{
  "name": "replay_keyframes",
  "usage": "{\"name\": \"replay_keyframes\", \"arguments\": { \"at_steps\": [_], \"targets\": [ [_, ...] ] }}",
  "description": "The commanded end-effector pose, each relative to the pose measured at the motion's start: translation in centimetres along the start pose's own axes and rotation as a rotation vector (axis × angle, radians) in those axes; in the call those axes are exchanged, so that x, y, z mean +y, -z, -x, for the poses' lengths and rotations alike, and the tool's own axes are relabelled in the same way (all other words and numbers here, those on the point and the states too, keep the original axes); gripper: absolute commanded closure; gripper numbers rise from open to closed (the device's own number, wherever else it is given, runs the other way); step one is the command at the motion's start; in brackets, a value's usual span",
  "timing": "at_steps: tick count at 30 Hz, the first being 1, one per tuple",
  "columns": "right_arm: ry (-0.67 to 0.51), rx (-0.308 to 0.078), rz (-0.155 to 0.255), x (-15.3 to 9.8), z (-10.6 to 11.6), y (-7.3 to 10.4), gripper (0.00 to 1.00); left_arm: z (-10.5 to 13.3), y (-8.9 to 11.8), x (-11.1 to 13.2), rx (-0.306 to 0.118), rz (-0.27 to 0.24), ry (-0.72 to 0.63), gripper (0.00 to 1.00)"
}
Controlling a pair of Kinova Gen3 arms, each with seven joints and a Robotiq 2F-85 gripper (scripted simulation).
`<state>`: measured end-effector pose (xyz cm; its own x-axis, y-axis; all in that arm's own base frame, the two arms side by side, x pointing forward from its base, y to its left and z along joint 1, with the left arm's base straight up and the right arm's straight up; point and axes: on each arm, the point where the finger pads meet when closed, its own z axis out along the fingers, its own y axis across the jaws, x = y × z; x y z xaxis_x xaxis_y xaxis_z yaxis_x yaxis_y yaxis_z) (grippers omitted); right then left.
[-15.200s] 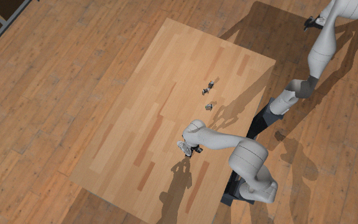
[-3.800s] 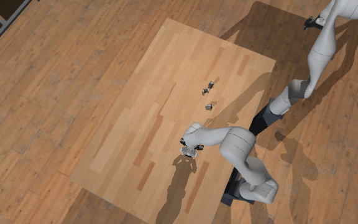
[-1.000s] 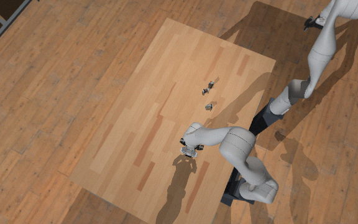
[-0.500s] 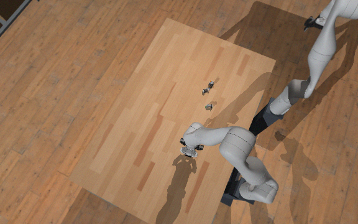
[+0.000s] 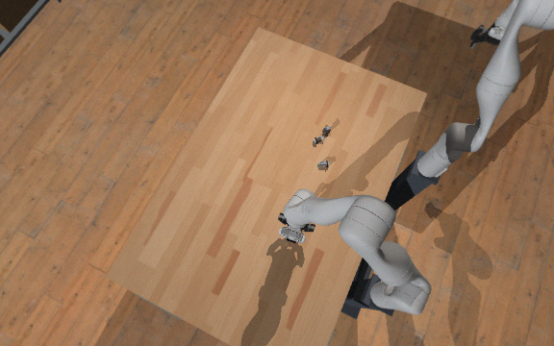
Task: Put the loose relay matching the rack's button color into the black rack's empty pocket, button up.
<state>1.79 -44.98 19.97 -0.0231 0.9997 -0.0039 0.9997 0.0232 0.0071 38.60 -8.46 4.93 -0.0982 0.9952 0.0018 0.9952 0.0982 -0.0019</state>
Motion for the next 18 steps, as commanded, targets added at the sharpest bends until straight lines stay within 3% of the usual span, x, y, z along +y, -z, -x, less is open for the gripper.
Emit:
{"name": "replay_keyframes", "arguments": {
  "at_steps": [1, 18],
  "targets": [
    [0.009, 0.004, -0.007, -0.32, -0.01, 0.03, 0.002, -0.03, -0.2, -0.06, -0.001, 0.001, 0.011, 0.656],
    [0.009, 0.004, -0.007, -0.32, -0.01, 0.03, 0.002, -0.02, -0.69, -0.04, -0.001, 0.001, 0.011, 0.656]
  ]
}}
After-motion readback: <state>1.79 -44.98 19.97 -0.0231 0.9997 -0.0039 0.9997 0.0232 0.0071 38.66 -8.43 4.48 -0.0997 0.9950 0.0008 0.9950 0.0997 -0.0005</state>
